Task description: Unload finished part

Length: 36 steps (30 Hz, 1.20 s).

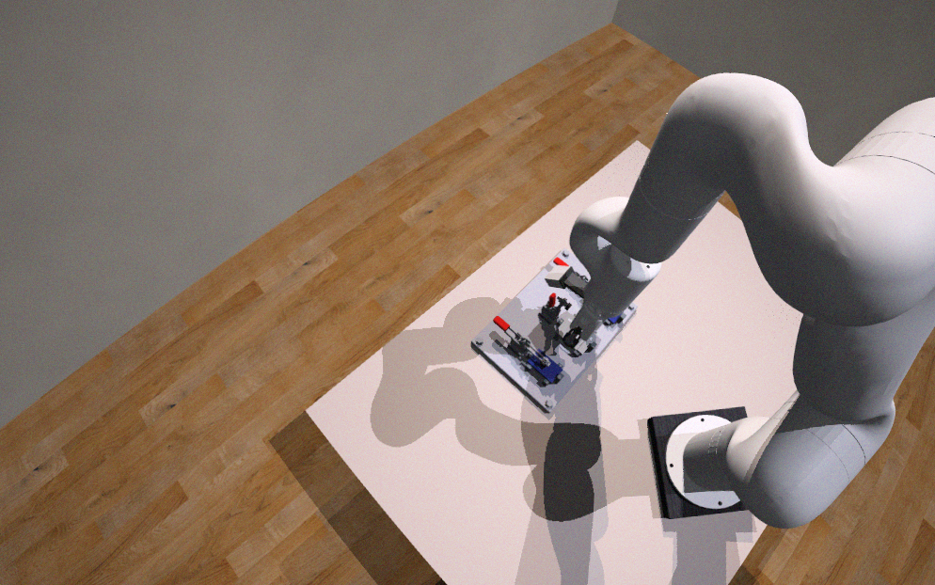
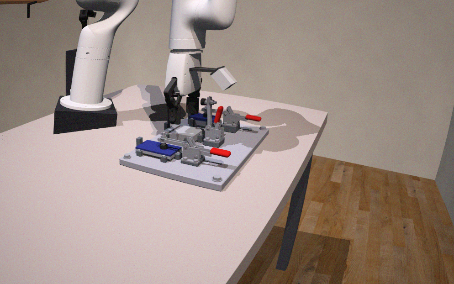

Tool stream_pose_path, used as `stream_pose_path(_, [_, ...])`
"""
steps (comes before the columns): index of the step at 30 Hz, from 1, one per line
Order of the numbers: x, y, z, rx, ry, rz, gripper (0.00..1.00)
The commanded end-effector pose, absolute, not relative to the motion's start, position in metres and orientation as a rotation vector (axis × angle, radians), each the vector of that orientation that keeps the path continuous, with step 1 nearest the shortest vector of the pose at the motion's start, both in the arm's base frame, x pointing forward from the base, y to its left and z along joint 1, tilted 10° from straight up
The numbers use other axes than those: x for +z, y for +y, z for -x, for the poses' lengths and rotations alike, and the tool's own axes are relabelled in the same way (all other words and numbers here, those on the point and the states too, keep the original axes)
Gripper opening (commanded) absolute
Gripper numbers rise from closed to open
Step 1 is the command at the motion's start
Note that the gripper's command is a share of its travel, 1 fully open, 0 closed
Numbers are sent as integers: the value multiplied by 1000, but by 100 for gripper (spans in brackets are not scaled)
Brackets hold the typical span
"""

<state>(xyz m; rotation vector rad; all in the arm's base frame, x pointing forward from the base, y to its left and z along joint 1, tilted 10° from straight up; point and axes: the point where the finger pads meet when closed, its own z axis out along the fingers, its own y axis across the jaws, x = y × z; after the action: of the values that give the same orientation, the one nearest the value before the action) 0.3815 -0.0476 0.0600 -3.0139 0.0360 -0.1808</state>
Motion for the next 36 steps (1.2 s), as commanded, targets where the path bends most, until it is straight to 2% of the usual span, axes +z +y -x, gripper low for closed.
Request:
stream_pose_path(1, [60, -48, -382, -183, 36, 3014, 100])
stream_pose_path(36, [38, -45, -385, -183, 36, 3014, 100])
